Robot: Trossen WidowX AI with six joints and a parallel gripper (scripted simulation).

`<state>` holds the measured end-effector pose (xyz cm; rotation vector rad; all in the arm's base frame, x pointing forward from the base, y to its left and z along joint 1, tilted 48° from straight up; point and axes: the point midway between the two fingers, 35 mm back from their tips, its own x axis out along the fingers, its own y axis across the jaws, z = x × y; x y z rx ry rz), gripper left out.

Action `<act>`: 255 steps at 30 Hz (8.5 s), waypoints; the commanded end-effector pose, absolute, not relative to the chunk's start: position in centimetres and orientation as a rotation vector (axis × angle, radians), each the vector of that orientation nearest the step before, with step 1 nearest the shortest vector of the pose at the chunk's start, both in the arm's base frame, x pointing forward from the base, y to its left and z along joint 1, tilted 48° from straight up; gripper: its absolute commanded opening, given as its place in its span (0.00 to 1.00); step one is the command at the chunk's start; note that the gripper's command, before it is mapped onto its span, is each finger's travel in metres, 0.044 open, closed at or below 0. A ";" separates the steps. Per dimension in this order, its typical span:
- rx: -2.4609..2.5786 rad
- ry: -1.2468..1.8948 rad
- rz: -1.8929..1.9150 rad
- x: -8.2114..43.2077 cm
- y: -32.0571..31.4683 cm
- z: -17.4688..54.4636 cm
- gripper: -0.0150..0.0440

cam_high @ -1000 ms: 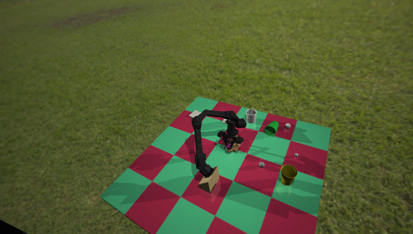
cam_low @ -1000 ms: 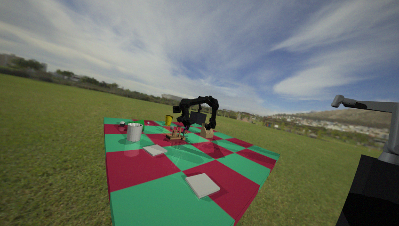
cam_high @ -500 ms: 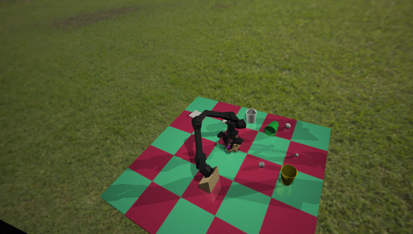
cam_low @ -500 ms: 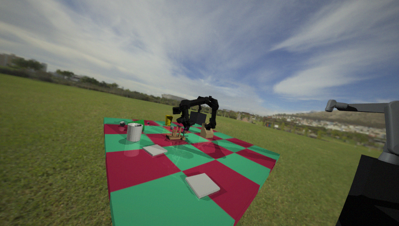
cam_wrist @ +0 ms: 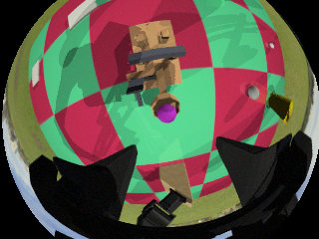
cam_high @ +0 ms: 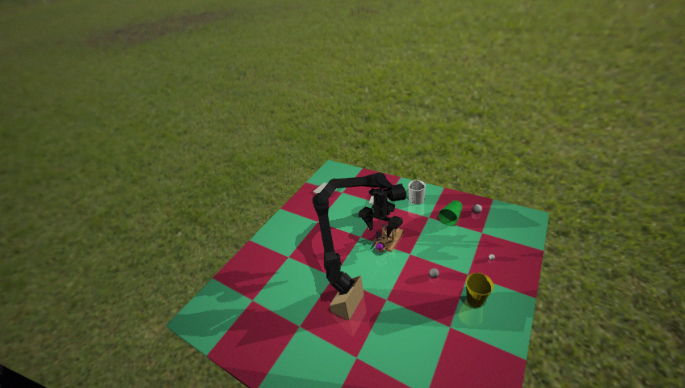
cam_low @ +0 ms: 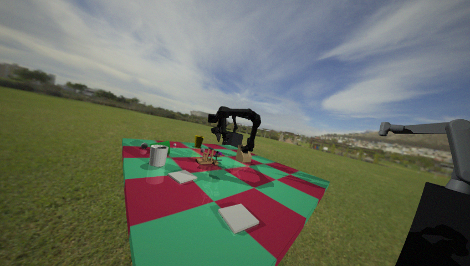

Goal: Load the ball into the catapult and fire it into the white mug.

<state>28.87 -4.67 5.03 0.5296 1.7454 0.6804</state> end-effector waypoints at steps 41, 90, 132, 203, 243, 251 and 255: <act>0.632 0.735 0.363 57.1 -10.9 11.5 1.00; 0.372 0.812 0.401 54.4 -7.5 11.1 0.25; -0.770 1.104 0.902 36.8 0.9 8.7 0.25; -1.215 1.145 1.267 28.4 7.8 3.3 0.25; -1.121 1.123 1.170 30.5 6.5 12.0 0.48; -0.885 1.110 1.009 34.7 6.1 11.8 0.83; -0.765 1.097 0.933 36.8 5.7 11.7 1.00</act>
